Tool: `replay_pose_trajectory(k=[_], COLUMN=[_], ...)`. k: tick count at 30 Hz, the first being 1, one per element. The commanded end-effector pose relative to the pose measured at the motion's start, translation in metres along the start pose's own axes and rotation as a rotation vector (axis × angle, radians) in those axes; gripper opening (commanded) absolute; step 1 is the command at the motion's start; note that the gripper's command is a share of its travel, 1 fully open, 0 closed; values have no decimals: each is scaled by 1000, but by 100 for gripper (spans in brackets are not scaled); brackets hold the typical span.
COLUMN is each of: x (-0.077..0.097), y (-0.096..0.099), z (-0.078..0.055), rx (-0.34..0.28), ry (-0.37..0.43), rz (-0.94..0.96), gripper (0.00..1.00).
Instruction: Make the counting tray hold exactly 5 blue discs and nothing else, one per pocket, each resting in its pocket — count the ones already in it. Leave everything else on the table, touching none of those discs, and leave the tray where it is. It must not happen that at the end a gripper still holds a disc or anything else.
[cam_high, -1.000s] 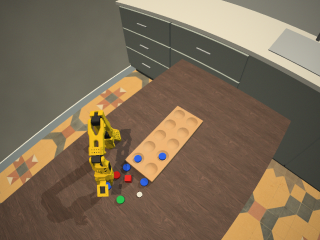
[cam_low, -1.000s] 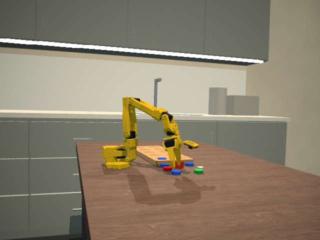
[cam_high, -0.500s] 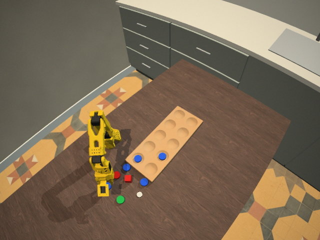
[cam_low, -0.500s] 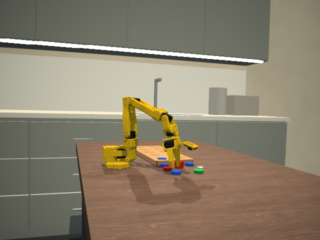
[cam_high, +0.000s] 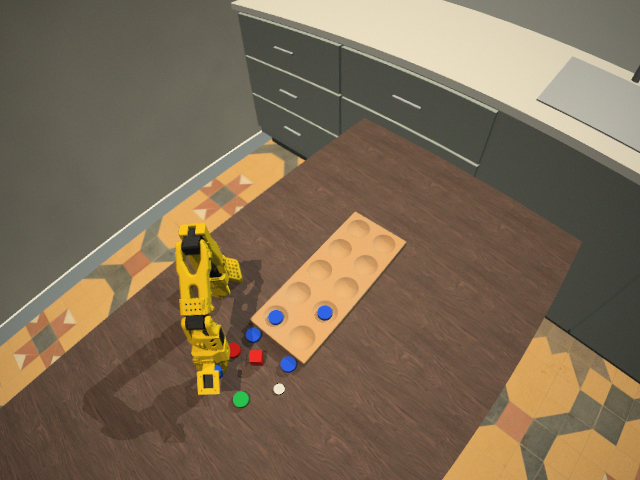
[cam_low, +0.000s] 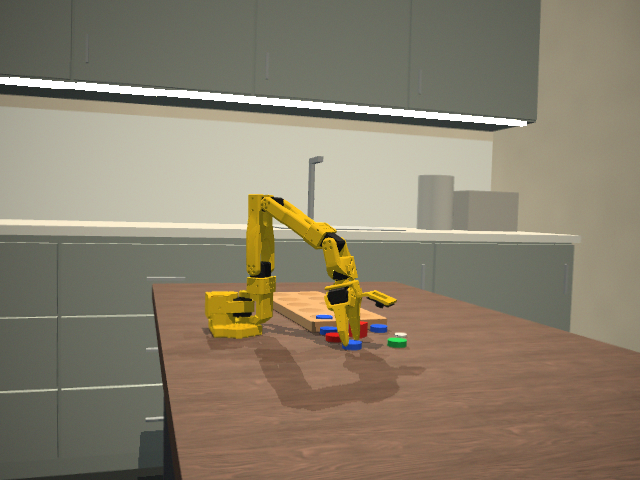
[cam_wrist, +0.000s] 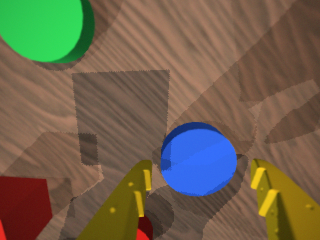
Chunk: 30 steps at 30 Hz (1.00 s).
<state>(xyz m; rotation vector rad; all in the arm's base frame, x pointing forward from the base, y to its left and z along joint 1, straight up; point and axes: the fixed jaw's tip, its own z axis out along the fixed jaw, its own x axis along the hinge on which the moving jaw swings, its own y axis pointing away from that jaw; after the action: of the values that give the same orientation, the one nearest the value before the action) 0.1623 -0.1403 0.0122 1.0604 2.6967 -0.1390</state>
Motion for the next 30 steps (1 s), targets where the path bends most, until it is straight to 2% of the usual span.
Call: replay_pose_trajectory(k=[1,13,30], x=[-12,-12,-12], y=[0,0,0], z=[-6,-6,-6], rx=[0,0,0], ry=[-64,-64,-64], rz=[5,5,5], gripper=[27,24,3])
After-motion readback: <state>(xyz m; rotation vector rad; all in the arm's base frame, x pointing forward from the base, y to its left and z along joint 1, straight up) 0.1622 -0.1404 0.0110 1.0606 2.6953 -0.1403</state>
